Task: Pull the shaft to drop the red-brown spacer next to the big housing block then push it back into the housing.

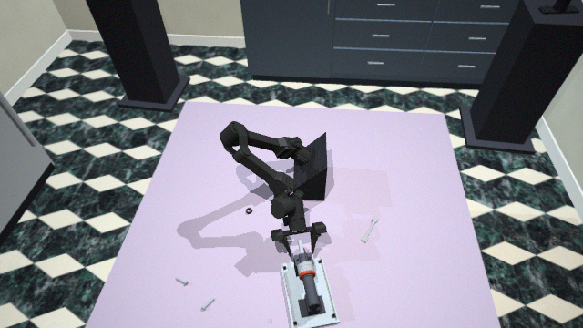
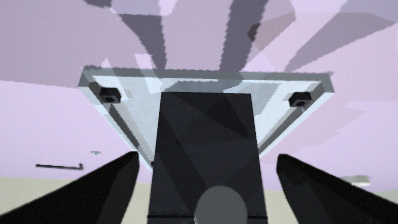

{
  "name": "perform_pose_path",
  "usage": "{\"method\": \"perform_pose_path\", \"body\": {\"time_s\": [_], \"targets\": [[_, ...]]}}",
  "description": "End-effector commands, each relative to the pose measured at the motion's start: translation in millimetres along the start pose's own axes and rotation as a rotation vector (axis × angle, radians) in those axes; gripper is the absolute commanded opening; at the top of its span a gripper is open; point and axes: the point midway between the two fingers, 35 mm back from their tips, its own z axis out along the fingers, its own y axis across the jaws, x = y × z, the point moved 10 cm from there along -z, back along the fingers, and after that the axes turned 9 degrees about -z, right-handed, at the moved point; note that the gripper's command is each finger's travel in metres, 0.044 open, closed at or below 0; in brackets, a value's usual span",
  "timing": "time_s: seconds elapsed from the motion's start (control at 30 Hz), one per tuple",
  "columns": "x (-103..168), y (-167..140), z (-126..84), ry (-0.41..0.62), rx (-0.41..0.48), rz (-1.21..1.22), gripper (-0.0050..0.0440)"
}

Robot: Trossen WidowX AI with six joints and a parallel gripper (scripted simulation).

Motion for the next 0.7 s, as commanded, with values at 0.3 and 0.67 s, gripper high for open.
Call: {"method": "perform_pose_path", "body": {"time_s": [0.3, 0.67], "targets": [[4.0, 3.5, -1.4, 0.015, -0.011, 0.006, 0.0104], [4.0, 3.5, -1.4, 0.015, -0.011, 0.006, 0.0037]]}}
